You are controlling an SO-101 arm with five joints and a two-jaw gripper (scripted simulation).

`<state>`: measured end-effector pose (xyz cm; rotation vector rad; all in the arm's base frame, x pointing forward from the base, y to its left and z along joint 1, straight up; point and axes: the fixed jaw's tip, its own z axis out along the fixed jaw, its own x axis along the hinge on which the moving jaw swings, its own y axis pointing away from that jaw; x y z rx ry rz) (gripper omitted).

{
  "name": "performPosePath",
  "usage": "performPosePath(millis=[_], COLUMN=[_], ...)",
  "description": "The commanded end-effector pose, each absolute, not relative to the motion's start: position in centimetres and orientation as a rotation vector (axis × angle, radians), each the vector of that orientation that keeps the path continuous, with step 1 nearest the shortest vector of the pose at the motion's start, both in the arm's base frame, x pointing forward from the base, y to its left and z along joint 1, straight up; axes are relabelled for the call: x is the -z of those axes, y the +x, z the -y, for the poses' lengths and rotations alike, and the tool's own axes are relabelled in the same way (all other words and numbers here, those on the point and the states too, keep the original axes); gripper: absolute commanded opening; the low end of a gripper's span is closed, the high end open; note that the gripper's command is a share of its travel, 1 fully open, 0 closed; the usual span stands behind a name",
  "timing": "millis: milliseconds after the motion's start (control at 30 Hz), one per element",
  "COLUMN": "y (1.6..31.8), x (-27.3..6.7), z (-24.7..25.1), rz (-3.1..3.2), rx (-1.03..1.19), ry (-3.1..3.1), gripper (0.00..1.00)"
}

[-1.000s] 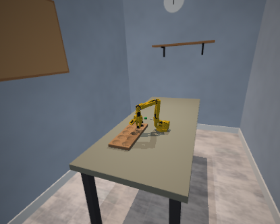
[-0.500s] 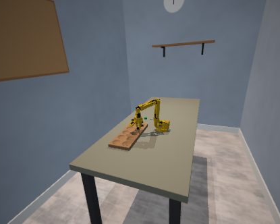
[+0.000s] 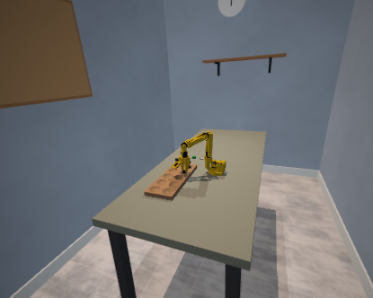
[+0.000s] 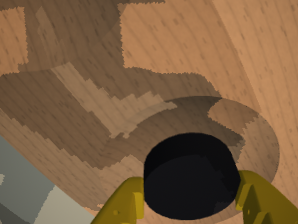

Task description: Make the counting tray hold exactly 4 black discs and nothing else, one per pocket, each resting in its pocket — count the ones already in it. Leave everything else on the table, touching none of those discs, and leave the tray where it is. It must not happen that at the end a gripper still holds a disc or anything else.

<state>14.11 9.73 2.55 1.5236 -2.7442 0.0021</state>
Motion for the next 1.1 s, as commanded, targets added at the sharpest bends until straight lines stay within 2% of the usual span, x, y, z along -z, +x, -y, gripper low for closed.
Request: performPosePath(millis=[0,400,500,733,1067], y=[14.74,14.74,14.74,14.74,14.74], x=[-3.27,-3.27,-3.27,-3.27,-3.39], z=[-10.18,-10.18,-10.18,-10.18,-10.19], rz=[2.792,2.792,2.792,2.792,2.792], rx=[0.005,0.005,0.005,0.005,0.005], ry=[1.554,1.554,1.554,1.554,1.554], gripper=[0.00,0.00,0.05,0.23,0.24])
